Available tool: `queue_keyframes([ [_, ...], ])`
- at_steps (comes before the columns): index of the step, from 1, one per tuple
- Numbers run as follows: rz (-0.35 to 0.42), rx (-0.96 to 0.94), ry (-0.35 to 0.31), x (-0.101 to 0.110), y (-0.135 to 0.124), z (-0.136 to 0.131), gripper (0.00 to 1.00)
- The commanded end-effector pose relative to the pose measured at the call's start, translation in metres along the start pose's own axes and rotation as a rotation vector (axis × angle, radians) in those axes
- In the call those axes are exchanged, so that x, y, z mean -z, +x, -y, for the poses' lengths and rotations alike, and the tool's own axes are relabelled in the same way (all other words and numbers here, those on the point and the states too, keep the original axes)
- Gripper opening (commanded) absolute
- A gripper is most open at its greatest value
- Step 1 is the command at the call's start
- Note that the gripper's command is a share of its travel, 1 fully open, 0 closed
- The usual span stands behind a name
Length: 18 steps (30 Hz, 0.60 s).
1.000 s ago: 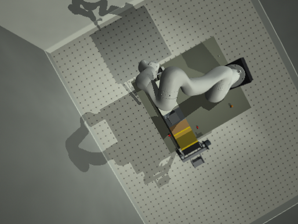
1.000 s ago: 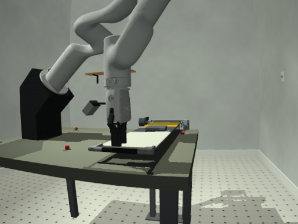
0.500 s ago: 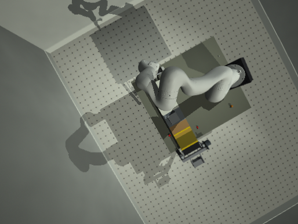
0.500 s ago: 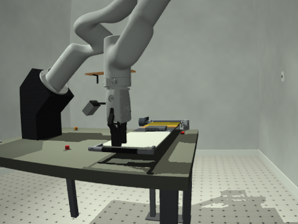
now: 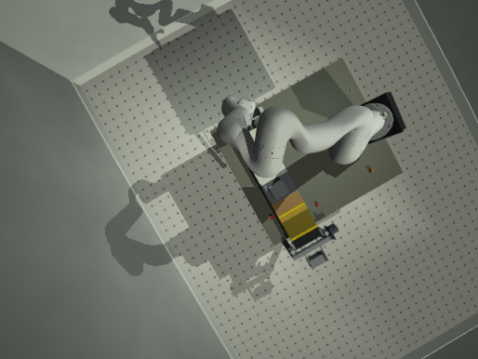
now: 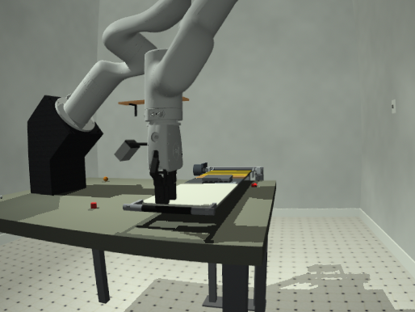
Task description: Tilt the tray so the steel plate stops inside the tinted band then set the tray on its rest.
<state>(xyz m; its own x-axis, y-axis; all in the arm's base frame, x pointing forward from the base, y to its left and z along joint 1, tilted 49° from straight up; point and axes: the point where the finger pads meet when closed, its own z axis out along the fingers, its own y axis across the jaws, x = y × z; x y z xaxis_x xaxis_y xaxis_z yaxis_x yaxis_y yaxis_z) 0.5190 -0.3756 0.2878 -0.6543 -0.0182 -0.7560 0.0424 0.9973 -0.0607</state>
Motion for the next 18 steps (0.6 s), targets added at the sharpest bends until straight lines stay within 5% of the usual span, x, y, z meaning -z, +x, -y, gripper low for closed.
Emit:
queue_keyframes([
  [1,0.001,0.0,0.001,0.0004,-0.0005,0.0004,0.4],
  [18,0.001,0.0,0.001,-0.0029,-0.0005,0.0004,0.4],
])
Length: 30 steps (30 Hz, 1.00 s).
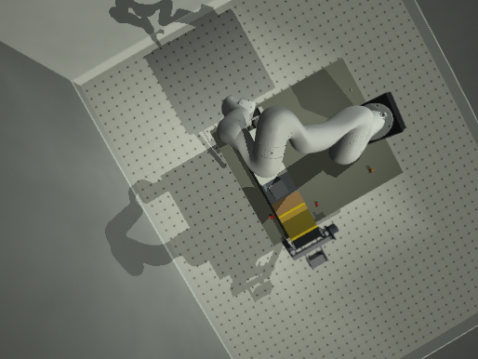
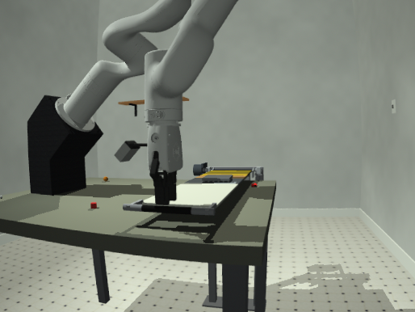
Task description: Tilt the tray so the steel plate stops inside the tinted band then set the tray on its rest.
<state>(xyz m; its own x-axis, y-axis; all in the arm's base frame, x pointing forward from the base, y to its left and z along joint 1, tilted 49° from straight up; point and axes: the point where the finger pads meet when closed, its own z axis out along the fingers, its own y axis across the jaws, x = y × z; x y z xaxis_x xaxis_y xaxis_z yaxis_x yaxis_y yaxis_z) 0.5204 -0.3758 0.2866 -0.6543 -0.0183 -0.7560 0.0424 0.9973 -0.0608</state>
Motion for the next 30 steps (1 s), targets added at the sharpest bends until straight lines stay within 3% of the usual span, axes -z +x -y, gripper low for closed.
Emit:
queue_keyframes([
  [1,0.001,0.0,0.001,-0.002,0.0,0.0,0.4],
  [30,0.001,0.0,0.001,-0.042,-0.001,0.0,0.4],
])
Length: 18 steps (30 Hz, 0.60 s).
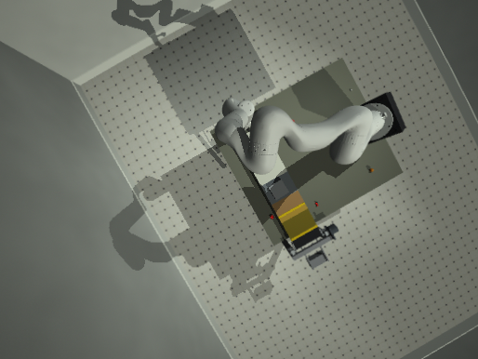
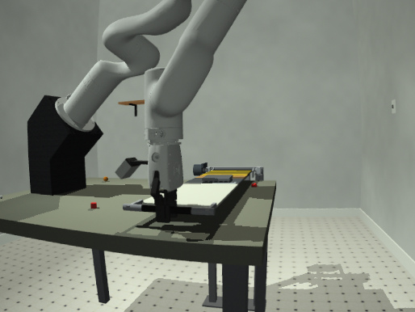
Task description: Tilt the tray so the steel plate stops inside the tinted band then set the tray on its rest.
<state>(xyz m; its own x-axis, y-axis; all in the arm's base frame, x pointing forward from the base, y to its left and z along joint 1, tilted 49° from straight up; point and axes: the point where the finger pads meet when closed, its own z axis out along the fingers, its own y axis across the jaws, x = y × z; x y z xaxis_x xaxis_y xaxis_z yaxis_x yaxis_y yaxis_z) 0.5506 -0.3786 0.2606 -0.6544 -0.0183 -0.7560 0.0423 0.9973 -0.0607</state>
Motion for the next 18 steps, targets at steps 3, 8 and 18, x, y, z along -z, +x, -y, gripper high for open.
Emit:
queue_keyframes([
  [3,0.001,0.0,0.001,-0.0038,-0.0005,0.0005,0.4],
  [8,0.001,0.0,0.001,-0.0048,-0.0005,0.0005,0.4],
  [18,0.001,0.0,0.001,-0.0048,-0.0005,0.0005,0.4],
])
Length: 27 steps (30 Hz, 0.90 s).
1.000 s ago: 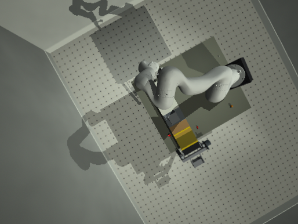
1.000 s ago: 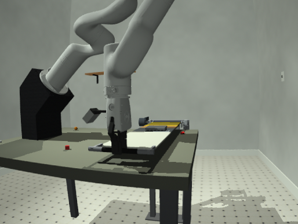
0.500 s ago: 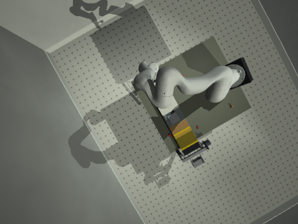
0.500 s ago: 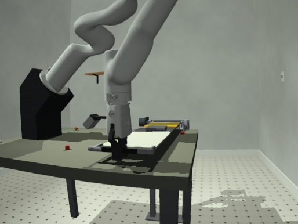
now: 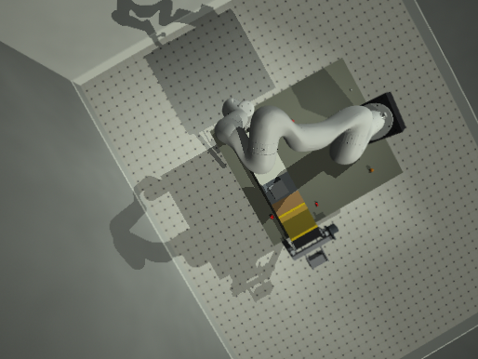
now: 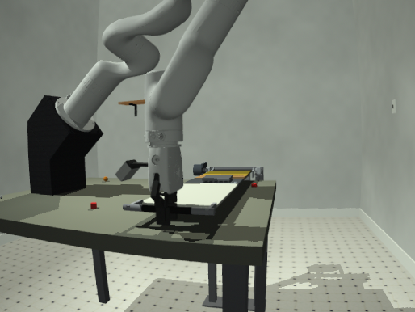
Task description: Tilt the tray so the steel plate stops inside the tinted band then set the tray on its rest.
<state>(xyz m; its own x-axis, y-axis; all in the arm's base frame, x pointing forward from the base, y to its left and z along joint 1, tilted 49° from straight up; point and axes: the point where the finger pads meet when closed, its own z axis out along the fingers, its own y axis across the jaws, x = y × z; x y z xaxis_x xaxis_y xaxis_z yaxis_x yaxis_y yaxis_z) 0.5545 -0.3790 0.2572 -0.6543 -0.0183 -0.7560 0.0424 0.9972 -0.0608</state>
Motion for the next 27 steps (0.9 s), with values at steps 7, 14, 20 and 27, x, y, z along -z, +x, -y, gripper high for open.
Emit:
queue_keyframes([
  [7,0.001,0.0,0.001,0.0004,-0.0005,0.0004,0.0],
  [14,0.001,0.0,0.001,0.0004,-0.0005,0.0004,0.0],
  [20,0.001,0.0,0.001,0.0004,-0.0005,0.0004,0.0],
  [27,0.001,0.0,0.001,0.0004,-0.0005,0.0004,0.0],
])
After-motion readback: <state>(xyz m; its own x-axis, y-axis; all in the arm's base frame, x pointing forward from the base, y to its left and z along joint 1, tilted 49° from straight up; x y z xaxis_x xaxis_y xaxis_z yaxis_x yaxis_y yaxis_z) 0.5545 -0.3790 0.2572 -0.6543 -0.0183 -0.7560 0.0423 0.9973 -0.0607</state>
